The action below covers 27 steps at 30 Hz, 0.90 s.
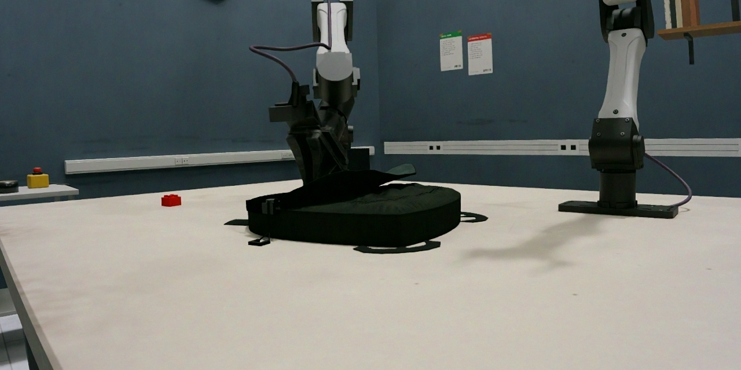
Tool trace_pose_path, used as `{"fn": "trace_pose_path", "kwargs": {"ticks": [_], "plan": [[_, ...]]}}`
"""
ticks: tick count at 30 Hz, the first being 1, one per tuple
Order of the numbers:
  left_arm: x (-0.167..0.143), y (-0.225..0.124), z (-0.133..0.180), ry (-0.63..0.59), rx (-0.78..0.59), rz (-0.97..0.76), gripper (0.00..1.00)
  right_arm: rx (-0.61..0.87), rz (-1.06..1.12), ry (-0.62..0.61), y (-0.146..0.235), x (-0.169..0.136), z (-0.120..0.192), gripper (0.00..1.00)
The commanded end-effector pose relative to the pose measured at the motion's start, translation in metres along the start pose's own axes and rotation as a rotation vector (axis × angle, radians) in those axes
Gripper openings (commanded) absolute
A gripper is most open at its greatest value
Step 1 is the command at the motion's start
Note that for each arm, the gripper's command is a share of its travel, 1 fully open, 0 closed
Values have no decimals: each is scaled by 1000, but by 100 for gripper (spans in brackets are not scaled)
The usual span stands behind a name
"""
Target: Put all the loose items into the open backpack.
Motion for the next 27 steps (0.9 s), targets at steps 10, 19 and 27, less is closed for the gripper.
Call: {"fn": "trace_pose_path", "kwargs": {"ticks": [10, 19, 27], "plan": [[5, 0, 1, -18, 0, 2, 90, -12, 14, 47, -5, -15, -7, 6], [5, 0, 1, -18, 0, 2, 90, 0, 2, 16, -4, -8, 3, 6], [5, 0, 1, -18, 0, 2, 90, 4, 0, 10, -4, -8, 6, 6]]}}
Point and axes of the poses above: on each arm, the point where the finger pads meet when closed, its own z axis back along the fingers, its own y axis across the jaws, x = y × z, the point moved 10 cm from there along z, back along the fingers, and after that the axes turned 5 degrees about z, right-handed, at the moved point
